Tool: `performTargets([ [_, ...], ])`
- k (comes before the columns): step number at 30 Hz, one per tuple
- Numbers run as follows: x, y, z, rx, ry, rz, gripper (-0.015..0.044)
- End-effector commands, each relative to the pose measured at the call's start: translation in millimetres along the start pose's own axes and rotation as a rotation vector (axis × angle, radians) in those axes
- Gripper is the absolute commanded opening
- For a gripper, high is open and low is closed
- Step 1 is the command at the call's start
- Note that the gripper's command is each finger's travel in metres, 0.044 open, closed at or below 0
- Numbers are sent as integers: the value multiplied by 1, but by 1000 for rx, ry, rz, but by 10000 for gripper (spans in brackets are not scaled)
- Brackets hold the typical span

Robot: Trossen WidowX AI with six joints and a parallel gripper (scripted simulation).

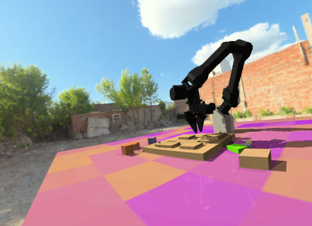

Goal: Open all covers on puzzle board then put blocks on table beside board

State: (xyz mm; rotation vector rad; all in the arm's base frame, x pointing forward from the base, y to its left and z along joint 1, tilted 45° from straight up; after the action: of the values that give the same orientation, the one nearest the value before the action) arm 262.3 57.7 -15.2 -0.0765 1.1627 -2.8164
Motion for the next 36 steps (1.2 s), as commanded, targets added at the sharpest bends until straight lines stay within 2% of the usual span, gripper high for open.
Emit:
performTargets([
  [1,-1,-1,0,-5,3,-2,144],
  [36,-1,-2,-23,-6,3,-2,144],
])
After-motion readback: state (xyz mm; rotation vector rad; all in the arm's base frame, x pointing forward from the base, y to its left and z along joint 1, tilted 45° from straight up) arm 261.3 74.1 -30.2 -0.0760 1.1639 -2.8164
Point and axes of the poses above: the point midway between the two fingers, 35 mm back from their tips, its own z axis back along the fingers, its own x axis across the jaws, y = z × x, the point moved 1 cm from there along z, back along the fingers, and after that the axes turned 3 degrees about z, right-handed, at the moved point
